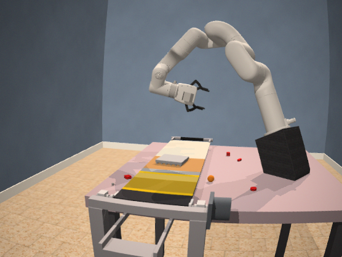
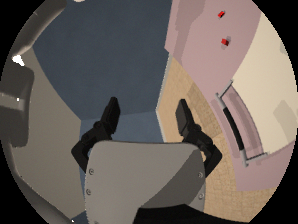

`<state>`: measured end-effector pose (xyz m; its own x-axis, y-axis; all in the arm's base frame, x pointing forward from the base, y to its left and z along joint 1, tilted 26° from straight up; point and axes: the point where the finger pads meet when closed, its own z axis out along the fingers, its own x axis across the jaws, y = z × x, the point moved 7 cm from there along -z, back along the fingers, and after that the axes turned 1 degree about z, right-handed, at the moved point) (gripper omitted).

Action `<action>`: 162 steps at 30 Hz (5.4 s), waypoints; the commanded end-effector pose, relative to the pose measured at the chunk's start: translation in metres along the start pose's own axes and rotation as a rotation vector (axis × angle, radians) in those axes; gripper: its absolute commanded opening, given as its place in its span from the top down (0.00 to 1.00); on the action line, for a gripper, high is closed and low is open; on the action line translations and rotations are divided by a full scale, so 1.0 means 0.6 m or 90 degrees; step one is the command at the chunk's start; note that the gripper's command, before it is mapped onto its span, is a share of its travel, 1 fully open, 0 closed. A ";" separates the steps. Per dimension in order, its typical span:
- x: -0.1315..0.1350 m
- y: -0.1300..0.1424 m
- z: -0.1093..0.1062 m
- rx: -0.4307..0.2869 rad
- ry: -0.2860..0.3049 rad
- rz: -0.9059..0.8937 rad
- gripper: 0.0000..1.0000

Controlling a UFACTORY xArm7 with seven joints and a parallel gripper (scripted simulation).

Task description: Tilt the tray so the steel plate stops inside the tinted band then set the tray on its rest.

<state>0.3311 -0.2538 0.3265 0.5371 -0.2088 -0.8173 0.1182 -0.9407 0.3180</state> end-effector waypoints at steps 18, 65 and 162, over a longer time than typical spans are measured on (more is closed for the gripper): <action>-0.002 0.001 -0.002 0.000 0.002 0.002 0.00; 0.059 -0.014 0.023 0.165 0.268 0.249 0.00; 0.025 0.077 0.024 0.727 0.618 0.928 0.00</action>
<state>0.3320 -0.3038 0.3203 -0.0498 -0.9613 0.2710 -0.9432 -0.0439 -0.3292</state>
